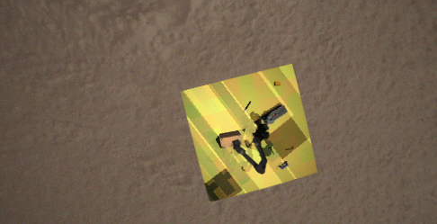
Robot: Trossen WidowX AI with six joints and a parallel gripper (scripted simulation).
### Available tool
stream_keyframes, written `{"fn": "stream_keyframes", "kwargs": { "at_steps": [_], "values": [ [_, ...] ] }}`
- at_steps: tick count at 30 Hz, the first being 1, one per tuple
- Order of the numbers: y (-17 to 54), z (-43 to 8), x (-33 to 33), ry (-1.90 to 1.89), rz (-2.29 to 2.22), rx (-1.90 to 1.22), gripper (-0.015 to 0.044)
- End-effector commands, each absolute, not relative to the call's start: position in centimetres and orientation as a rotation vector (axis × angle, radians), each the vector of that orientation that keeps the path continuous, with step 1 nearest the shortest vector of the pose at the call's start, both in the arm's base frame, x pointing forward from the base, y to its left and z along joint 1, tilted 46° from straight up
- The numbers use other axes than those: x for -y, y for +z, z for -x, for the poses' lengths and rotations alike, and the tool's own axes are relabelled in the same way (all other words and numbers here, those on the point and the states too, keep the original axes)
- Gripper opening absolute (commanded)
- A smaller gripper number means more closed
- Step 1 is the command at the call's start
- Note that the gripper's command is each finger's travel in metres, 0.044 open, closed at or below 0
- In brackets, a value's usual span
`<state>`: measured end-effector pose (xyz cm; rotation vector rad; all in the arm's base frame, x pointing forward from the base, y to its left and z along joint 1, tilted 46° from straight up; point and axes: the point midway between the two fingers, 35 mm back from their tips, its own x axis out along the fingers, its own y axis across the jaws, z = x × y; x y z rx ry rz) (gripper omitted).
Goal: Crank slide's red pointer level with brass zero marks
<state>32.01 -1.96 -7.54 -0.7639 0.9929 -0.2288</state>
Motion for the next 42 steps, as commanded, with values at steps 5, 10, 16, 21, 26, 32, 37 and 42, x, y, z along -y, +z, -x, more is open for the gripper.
{"fn": "stream_keyframes", "kwargs": {
  "at_steps": [5,10,16,21,26,32,37,42],
  "values": [
    [-8.0,-31.9,0.9,-0.207,0.767,-0.99,0.0],
    [-8.2,-31.8,0.7,-0.207,0.767,-0.99,0.0],
    [-8.4,-31.7,0.5,-0.207,0.766,-0.99,0.0],
    [-8.7,-31.7,0.3,-0.207,0.766,-0.99,0.0],
    [-8.9,-31.6,0.2,-0.207,0.766,-0.99,0.0],
    [-9.4,-31.5,0.0,-0.207,0.766,-0.989,0.0],
    [-9.8,-31.4,-0.1,-0.207,0.766,-0.989,0.0],
    [-10.4,-31.3,-0.1,-0.207,0.766,-0.989,0.0]
  ]
}}
